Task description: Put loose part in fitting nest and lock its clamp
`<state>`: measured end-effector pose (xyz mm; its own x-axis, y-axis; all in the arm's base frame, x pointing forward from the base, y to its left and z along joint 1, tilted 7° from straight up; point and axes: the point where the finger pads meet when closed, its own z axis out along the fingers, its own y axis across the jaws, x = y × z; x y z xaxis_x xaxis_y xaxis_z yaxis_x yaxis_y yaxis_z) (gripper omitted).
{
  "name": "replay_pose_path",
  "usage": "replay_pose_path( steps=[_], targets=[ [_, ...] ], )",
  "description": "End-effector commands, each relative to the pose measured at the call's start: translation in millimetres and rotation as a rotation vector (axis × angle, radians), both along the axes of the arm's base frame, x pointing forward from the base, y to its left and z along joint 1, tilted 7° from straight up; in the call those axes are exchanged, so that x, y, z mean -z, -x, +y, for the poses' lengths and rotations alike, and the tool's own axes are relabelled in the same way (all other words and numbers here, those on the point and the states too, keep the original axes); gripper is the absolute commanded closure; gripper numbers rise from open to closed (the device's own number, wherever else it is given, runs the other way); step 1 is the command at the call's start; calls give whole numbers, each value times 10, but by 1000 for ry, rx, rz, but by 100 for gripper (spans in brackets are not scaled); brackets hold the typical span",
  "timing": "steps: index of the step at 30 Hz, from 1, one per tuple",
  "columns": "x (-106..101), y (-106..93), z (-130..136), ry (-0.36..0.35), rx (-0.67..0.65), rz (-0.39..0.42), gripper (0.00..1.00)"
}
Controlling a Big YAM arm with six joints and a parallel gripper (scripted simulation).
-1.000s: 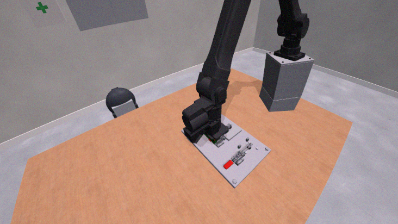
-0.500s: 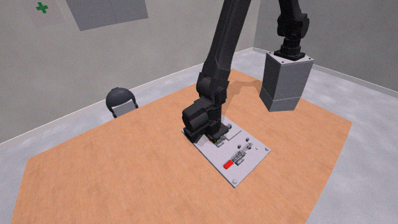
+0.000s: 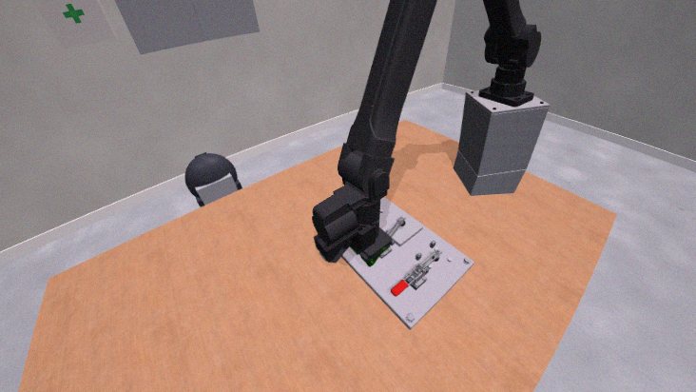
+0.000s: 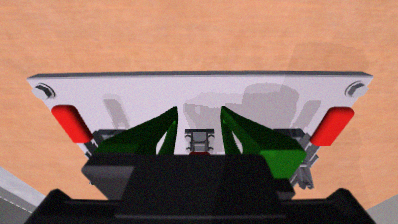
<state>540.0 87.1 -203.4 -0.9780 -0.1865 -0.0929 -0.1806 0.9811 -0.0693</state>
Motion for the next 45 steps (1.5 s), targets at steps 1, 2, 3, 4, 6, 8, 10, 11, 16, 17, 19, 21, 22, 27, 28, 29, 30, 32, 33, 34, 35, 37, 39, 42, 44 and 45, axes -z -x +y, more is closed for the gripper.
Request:
replay_pose_path(
  steps=[1, 2, 3, 4, 6, 8, 10, 11, 16, 17, 19, 21, 22, 27, 28, 29, 30, 32, 33, 34, 35, 37, 39, 42, 44, 45],
  targets=[
    [30, -93, -37, -2, -3, -8, 55],
    [-66, -156, -26, -5, -3, -26, 55],
    [-66, -156, -26, -5, -3, -26, 55],
    [-66, -156, -26, -5, -3, -26, 55],
    [-66, -156, -26, -5, -3, -26, 55],
    [-66, -156, -26, -5, -3, -26, 55],
    [-66, -156, -26, -5, -3, -26, 55],
    [-66, -156, -26, -5, -3, -26, 55],
    [-85, -159, -24, -5, -3, -28, 55],
    [-85, -159, -24, -5, -3, -28, 55],
    [-128, -165, -22, -5, -3, -31, 55],
    [-208, -131, -20, -5, -4, -28, 55],
    [-202, -77, -23, -4, -4, -19, 55],
    [-344, -35, 24, -4, -4, -17, 55],
    [-383, -28, 37, -4, -5, -17, 55],
    [-423, -21, 50, -4, -5, -17, 55],
    [-464, -13, 64, -4, -5, -17, 55],
    [-544, 1, 89, -5, -5, -17, 55],
    [-582, 6, 90, -5, -3, -17, 55],
    [-582, 6, 90, -5, -3, -17, 55],
    [-582, 6, 90, -5, -3, -17, 55],
    [-647, 15, 93, -5, -3, -17, 55],
    [-637, 51, 84, -3, -2, -6, 55],
    [-601, 92, 66, 0, 1, 8, 55],
    [-657, 65, 73, -2, 0, -2, 55],
    [-661, 48, 77, -3, 0, -9, 55]
  ],
)
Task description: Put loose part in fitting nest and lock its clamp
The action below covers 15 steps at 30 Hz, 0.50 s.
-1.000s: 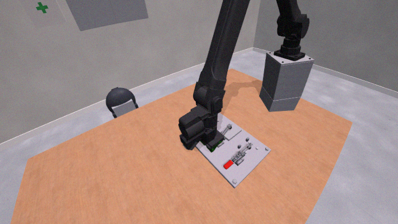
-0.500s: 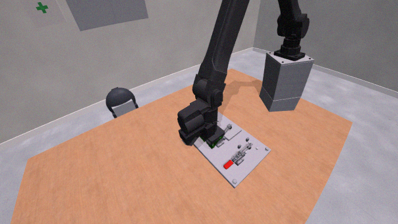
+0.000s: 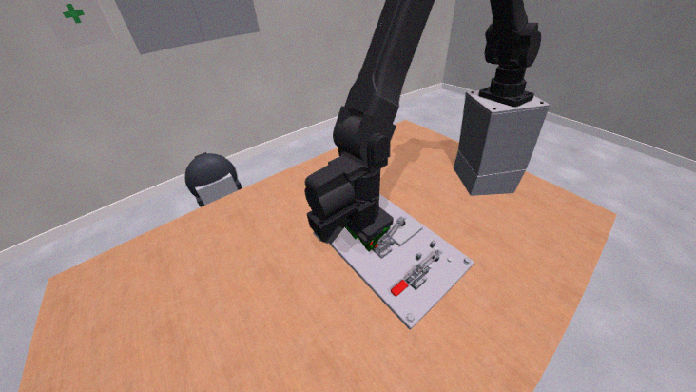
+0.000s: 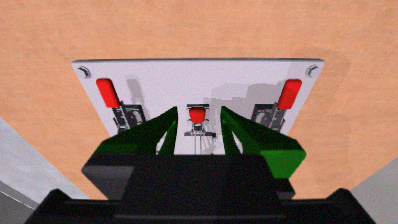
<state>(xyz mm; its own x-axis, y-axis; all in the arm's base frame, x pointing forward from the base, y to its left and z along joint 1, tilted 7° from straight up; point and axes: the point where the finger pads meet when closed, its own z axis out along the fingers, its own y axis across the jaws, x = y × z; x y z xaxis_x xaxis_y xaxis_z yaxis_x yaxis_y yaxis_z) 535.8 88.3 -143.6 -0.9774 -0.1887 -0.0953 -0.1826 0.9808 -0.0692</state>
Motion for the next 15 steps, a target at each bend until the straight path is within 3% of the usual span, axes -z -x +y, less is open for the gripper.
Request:
replay_pose_path(
  steps=[1, 15],
  targets=[
    [-77, -25, 71, -4, 2, -13, 55],
    [-92, -78, 82, -6, 2, -22, 55]
  ],
)
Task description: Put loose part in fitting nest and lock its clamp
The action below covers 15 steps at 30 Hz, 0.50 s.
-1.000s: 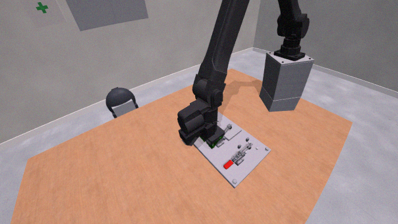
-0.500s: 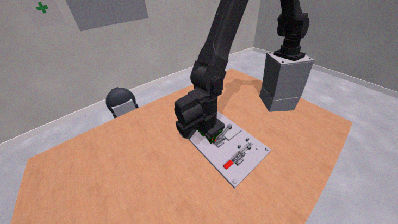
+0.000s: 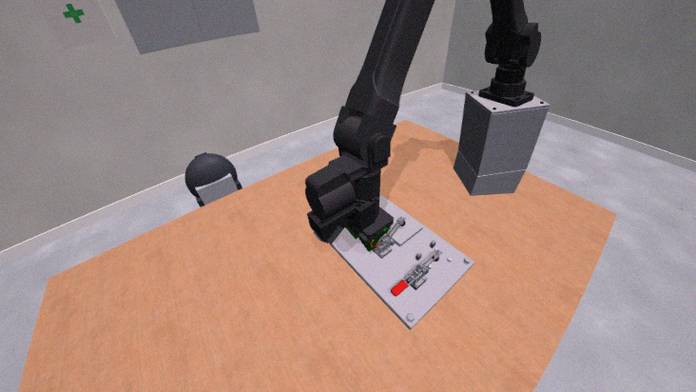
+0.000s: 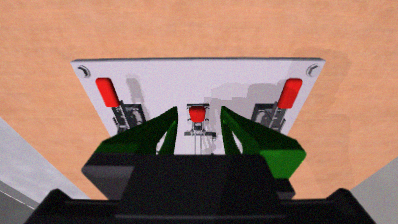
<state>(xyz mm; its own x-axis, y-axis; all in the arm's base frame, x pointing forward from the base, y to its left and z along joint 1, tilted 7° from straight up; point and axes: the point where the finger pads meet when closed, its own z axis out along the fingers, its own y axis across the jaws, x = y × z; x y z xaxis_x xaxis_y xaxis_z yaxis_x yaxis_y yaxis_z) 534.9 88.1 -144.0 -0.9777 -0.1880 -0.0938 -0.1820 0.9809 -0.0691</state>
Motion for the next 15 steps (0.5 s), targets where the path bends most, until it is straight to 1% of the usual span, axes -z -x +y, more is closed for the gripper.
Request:
replay_pose_path(
  steps=[1, 13, 14, 15],
  targets=[
    [-95, -87, 84, -6, 2, -23, 55],
    [-95, -87, 84, -6, 2, -23, 55],
    [-95, -87, 84, -6, 2, -23, 100],
    [-95, -87, 84, -6, 2, -23, 100]
  ],
)
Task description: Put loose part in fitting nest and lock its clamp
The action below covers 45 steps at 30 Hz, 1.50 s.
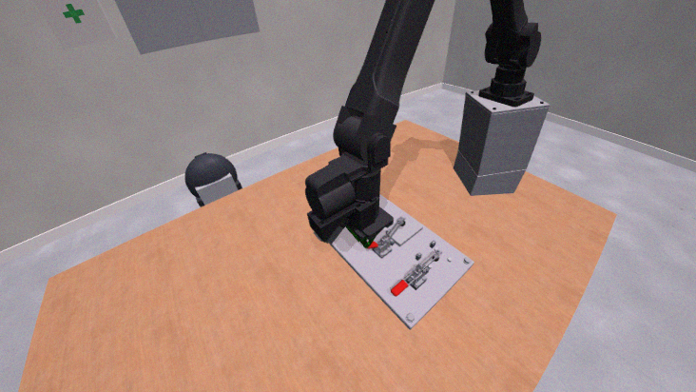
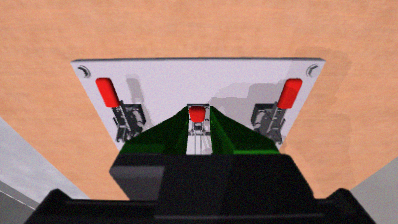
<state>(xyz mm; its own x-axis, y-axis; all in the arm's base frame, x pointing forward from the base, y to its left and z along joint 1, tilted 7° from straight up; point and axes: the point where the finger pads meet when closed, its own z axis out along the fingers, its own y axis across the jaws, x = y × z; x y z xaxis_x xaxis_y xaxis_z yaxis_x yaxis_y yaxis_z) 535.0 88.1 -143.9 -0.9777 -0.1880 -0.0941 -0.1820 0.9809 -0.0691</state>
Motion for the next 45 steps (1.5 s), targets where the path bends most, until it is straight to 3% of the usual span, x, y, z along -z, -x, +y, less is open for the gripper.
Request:
replay_pose_path(
  steps=[1, 30, 45],
  targets=[
    [-94, -86, 84, -6, 2, -23, 100],
    [-94, -85, 84, -6, 1, -23, 100],
    [-125, 26, 77, -9, 0, -37, 100]
  ],
)
